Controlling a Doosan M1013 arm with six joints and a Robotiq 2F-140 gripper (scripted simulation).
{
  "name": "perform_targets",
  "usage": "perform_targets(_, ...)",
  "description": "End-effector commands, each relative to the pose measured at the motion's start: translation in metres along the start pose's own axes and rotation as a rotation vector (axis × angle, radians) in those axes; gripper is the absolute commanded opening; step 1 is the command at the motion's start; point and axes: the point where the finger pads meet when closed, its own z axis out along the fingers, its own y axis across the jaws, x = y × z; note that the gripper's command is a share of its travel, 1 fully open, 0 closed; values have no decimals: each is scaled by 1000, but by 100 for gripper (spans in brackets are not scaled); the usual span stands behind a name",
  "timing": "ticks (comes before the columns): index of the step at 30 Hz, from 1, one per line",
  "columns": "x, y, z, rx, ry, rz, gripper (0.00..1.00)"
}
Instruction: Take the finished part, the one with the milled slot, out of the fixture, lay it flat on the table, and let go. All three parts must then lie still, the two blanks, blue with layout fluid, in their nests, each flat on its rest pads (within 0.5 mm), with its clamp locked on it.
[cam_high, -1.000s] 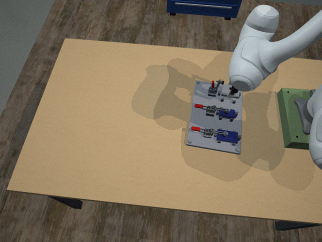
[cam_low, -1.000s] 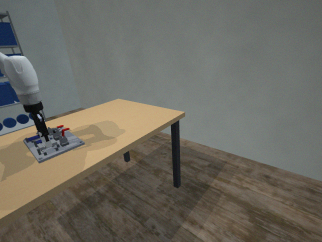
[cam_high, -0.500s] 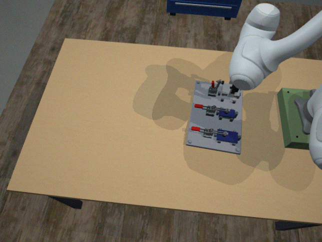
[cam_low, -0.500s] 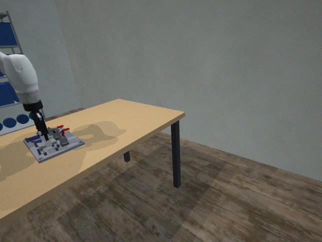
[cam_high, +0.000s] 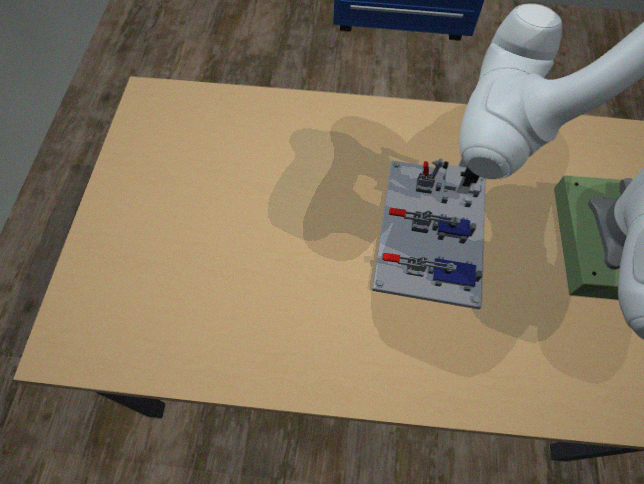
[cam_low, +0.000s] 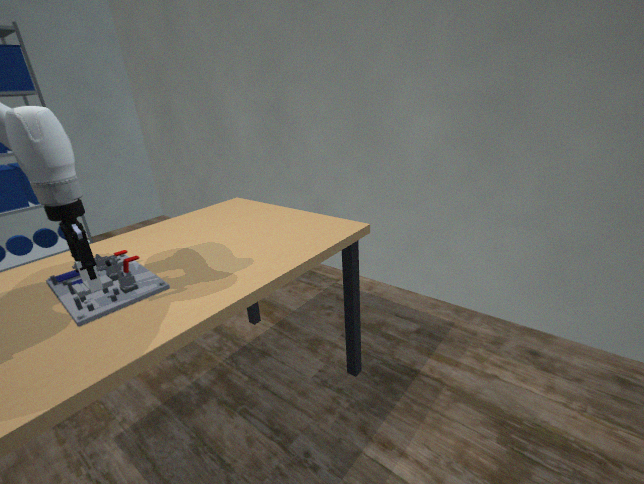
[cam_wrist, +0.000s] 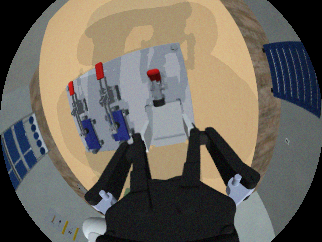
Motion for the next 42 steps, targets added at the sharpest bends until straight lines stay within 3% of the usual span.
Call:
perform_targets(1, -1, 0, -8, 1, 0, 3, 0)
perform_targets(16, -6, 0, -30, 0, 0, 3, 0)
perform_targets(42, -6, -1, -34, 5, -1, -3, 0)
